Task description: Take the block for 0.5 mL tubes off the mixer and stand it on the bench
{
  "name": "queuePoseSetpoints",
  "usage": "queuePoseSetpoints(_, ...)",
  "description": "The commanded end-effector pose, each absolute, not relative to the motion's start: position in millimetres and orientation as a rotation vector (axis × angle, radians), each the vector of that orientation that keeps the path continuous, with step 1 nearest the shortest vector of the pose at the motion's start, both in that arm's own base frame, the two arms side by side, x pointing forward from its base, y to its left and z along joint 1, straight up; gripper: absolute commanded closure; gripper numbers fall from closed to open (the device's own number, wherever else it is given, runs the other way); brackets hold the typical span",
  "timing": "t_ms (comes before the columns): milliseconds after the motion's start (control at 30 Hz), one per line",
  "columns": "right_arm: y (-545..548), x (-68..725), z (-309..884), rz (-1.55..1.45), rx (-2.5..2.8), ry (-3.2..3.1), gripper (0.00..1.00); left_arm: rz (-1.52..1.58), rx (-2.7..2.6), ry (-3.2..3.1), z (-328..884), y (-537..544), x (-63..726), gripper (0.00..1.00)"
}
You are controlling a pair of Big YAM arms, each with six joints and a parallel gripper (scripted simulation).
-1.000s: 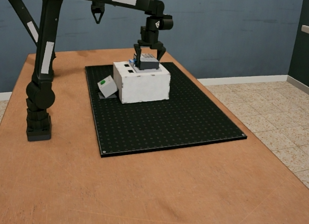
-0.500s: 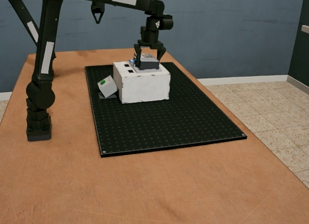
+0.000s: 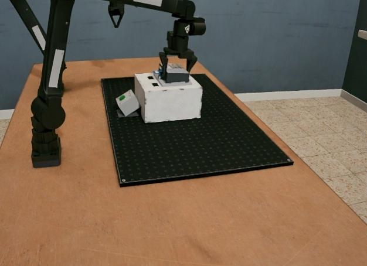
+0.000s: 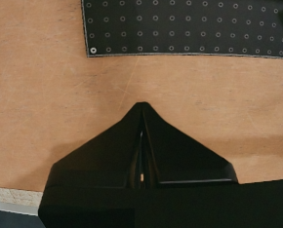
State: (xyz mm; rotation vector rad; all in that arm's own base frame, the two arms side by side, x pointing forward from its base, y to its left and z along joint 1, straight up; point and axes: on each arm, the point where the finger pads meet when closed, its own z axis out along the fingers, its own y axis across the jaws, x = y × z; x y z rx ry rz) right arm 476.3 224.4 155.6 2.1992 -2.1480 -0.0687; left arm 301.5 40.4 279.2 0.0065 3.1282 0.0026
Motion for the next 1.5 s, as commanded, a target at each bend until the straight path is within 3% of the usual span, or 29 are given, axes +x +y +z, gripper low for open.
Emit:
queuePoseSetpoints(0, 240.7, 468.7, 186.5, -0.049, 2.257, -2.18, 1.0, 0.018, 0.004, 3.058, 306.2, 43.8, 311.8, 1.0)
queuePoseSetpoints(1467, 230.1, 482.5, 206.7, -0.035, 2.313, -2.162, 1.0, 0.016, 0.009, 3.063, 302.7, 43.0, 309.9, 1.0)
